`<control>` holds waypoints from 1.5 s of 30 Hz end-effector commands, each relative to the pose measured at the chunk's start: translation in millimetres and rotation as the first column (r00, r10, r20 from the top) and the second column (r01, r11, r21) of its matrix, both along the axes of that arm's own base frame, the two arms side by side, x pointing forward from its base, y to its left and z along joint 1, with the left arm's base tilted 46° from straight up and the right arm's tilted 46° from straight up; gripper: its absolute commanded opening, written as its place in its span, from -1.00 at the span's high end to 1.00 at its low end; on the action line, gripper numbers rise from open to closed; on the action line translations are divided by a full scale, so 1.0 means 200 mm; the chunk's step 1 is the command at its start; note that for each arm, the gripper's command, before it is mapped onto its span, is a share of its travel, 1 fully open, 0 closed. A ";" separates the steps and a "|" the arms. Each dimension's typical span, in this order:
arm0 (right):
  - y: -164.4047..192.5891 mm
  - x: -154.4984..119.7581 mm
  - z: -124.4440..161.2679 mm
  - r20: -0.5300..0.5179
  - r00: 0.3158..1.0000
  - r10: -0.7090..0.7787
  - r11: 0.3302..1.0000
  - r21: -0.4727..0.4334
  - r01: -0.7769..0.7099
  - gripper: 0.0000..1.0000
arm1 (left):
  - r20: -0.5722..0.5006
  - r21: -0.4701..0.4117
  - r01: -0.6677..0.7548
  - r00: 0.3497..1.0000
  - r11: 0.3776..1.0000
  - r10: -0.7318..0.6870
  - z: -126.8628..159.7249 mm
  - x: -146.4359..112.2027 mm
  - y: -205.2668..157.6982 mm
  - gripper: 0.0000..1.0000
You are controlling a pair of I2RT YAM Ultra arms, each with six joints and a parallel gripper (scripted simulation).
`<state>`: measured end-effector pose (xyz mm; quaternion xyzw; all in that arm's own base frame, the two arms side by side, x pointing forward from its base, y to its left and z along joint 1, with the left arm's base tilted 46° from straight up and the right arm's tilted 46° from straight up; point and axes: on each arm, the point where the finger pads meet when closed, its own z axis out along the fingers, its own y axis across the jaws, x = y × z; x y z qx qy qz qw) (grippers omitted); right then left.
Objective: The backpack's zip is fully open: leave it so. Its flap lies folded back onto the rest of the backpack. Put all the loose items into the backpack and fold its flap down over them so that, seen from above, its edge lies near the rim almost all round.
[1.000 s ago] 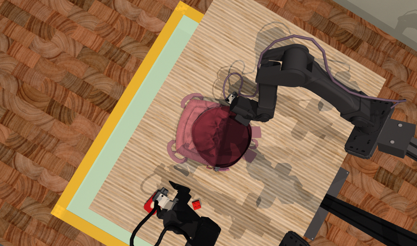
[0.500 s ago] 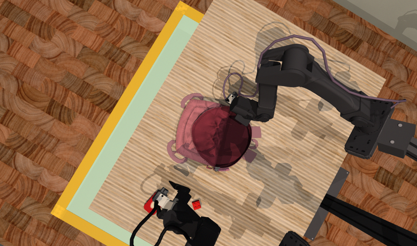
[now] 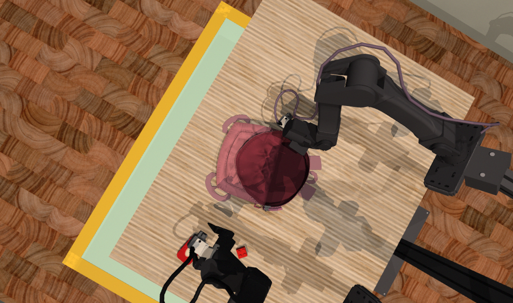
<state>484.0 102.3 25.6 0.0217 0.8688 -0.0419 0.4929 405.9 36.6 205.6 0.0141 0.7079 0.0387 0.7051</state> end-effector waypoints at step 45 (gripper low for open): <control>0.11 -0.01 -0.11 -0.070 0.996 0.055 0.998 -0.007 -0.055 0.49 | 0.007 0.001 0.000 1.000 1.000 0.000 0.02 0.00 0.00 -0.80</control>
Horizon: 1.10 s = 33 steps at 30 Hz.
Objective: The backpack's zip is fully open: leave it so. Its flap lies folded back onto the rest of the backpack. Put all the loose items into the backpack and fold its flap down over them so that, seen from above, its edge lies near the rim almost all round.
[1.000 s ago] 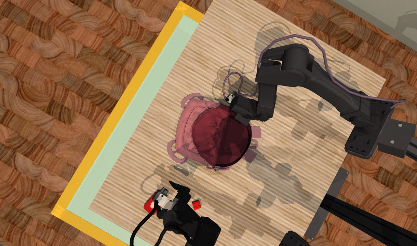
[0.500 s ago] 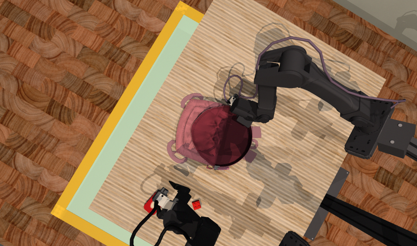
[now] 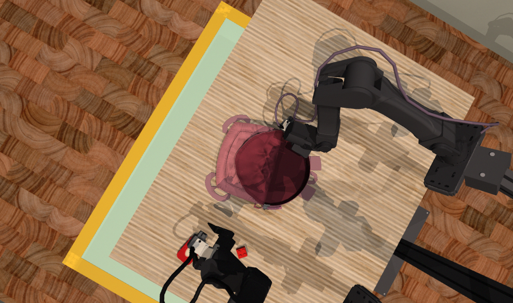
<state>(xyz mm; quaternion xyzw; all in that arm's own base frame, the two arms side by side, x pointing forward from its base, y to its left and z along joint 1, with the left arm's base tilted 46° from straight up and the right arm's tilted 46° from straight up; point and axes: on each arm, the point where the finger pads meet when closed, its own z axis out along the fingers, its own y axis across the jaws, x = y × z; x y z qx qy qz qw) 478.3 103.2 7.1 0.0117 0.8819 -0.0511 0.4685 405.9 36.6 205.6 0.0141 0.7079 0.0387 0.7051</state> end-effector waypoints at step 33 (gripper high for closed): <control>0.11 -0.38 0.34 -0.014 0.999 0.032 0.999 0.006 -0.032 0.49 | 0.007 0.001 0.000 1.000 1.000 0.000 0.02 0.00 0.00 -0.80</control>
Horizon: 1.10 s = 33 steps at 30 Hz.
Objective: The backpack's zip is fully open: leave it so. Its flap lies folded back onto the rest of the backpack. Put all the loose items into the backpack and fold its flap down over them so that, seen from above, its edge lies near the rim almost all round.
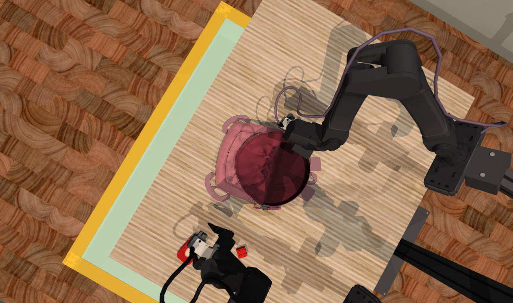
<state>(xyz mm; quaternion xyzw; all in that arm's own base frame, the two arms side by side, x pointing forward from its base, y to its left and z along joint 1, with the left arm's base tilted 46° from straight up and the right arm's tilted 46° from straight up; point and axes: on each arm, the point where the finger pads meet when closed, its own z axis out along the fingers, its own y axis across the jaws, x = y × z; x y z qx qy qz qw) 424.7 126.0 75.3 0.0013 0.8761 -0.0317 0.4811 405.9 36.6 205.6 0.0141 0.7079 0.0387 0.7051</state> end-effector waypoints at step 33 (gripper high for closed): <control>-0.37 -0.52 0.80 0.282 0.959 0.015 1.000 -0.019 -0.010 -0.80 | 0.007 0.001 0.000 1.000 1.000 0.000 0.02 0.00 0.00 -0.80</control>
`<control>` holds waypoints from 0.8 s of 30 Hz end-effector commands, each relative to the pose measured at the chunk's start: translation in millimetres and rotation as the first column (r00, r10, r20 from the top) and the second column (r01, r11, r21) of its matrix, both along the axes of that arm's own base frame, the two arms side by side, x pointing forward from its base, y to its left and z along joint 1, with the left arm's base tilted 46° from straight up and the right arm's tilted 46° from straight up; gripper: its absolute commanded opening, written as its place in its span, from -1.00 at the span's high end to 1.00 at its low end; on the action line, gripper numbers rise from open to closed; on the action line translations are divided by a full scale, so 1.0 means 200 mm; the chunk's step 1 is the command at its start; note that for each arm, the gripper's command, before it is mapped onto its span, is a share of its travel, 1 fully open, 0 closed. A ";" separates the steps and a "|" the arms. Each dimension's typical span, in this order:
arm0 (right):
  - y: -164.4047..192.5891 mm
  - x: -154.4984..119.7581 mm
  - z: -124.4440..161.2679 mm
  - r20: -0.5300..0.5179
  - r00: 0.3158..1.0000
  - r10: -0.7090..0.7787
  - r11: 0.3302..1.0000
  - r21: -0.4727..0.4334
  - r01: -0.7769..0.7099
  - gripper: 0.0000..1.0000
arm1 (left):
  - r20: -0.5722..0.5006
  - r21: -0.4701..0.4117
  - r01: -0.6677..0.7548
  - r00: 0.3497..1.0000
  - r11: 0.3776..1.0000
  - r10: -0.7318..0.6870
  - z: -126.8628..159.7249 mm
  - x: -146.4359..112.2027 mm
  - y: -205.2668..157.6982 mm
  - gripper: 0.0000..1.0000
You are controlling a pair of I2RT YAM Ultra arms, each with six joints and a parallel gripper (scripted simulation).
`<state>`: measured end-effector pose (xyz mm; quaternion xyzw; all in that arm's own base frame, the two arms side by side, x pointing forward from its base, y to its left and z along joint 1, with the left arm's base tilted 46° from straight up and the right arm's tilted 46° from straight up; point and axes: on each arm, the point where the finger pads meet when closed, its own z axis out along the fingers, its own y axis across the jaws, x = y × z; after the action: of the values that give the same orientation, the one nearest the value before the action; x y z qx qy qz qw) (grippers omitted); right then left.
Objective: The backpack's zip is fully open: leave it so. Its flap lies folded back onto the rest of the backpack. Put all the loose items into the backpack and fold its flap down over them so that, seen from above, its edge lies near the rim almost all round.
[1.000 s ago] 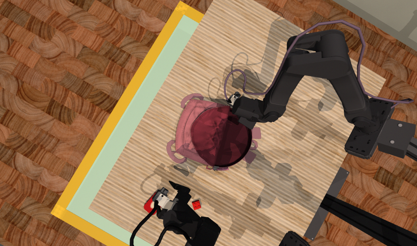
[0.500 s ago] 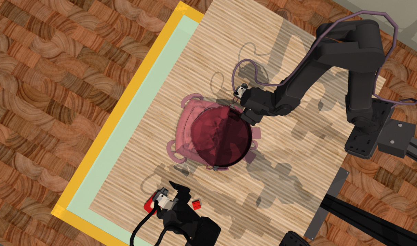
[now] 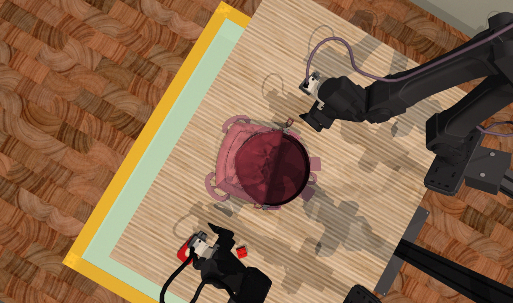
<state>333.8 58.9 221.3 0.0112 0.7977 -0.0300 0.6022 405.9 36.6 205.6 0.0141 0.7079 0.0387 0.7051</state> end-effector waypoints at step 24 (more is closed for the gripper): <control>-0.37 -0.52 0.79 0.296 0.954 0.043 0.997 -0.067 -0.024 -0.80 | 0.007 0.001 0.000 1.000 1.000 0.000 0.02 0.00 0.00 -0.80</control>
<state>249.1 -18.0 352.5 0.0185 0.7114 -0.0667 0.6994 405.9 36.6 205.6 0.0141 0.7079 0.0387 0.7051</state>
